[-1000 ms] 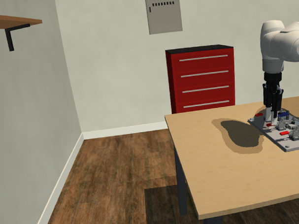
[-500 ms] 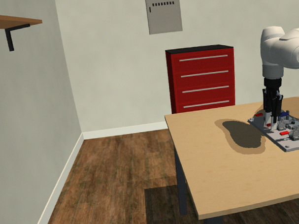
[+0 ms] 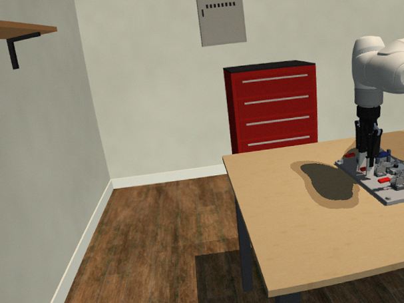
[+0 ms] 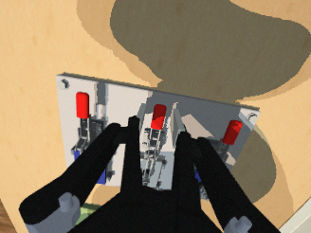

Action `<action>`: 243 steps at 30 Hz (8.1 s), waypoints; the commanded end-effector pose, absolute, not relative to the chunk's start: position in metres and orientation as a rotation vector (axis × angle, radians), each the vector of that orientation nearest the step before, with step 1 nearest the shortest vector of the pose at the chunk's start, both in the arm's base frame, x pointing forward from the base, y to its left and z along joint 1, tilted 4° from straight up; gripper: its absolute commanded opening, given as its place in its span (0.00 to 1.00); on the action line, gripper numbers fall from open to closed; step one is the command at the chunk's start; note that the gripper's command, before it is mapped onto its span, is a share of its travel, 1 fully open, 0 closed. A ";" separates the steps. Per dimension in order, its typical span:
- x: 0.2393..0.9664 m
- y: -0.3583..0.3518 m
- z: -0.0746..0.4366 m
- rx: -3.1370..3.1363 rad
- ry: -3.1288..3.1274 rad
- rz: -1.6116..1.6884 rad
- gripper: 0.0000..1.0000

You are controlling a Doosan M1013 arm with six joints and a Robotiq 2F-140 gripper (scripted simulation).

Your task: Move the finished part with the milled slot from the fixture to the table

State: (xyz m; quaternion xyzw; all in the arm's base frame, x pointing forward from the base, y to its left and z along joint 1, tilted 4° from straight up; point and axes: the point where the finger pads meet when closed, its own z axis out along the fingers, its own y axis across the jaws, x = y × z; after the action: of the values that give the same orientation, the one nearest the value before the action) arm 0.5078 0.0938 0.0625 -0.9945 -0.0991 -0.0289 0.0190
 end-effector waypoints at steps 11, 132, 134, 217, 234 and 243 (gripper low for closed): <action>0.508 0.094 0.063 -3.087 -0.308 -0.090 0.28; 0.488 0.089 0.086 -3.087 -0.308 -0.090 0.11; 0.487 0.089 0.087 -3.087 -0.308 -0.090 0.11; 0.459 0.083 0.092 -3.087 -0.308 -0.089 0.11; 0.458 0.083 0.092 -3.087 -0.308 -0.089 0.11; 0.458 0.083 0.092 -3.087 -0.308 -0.089 0.11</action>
State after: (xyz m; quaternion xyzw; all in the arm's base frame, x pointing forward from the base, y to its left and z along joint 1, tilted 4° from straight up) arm 0.4586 0.0828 0.0924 -0.9945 -0.0991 -0.0290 0.0190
